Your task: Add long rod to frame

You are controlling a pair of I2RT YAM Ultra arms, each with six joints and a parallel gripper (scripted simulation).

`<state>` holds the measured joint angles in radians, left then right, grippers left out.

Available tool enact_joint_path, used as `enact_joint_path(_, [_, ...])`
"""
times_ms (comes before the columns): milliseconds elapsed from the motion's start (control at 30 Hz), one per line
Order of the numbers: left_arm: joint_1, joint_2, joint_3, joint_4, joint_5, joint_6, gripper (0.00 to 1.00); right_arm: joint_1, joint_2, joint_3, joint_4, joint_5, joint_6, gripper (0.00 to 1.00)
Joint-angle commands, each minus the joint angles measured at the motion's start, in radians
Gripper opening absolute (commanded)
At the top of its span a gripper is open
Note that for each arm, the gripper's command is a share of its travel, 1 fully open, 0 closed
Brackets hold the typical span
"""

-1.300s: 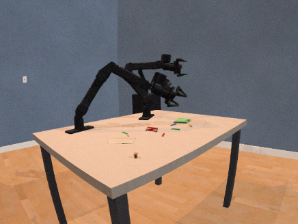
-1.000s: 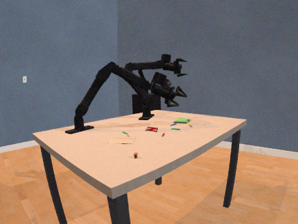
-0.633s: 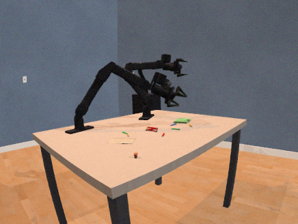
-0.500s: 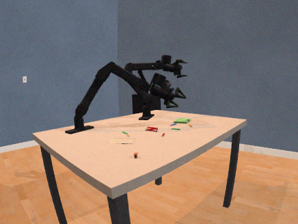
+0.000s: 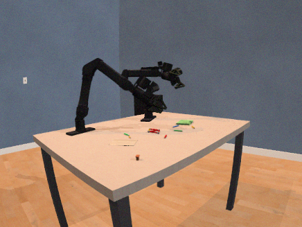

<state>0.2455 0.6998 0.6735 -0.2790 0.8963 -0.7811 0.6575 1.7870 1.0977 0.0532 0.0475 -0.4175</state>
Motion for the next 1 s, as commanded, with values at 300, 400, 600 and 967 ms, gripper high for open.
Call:
enact_joint_path(300, [-0.443,0.004,-0.046,-0.08,-0.37,0.391,1.0,-0.109,-0.368,-0.273,-0.282,0.022,0.32,1.0])
enact_joint_path(400, [-0.521,0.015,-0.045,-0.077,-0.425,0.408,1.0,-0.122,-0.395,-0.283,-0.318,0.014,0.333,1.0])
enact_joint_path(600, [-0.774,0.113,-0.033,-0.04,-0.571,0.498,1.0,-0.185,-0.495,-0.339,-0.411,-0.006,0.386,1.0])
enact_joint_path(967, [-1.215,0.432,0.069,-0.027,-0.797,0.655,1.0,-0.296,-0.617,-0.378,-0.546,-0.051,0.42,1.0])
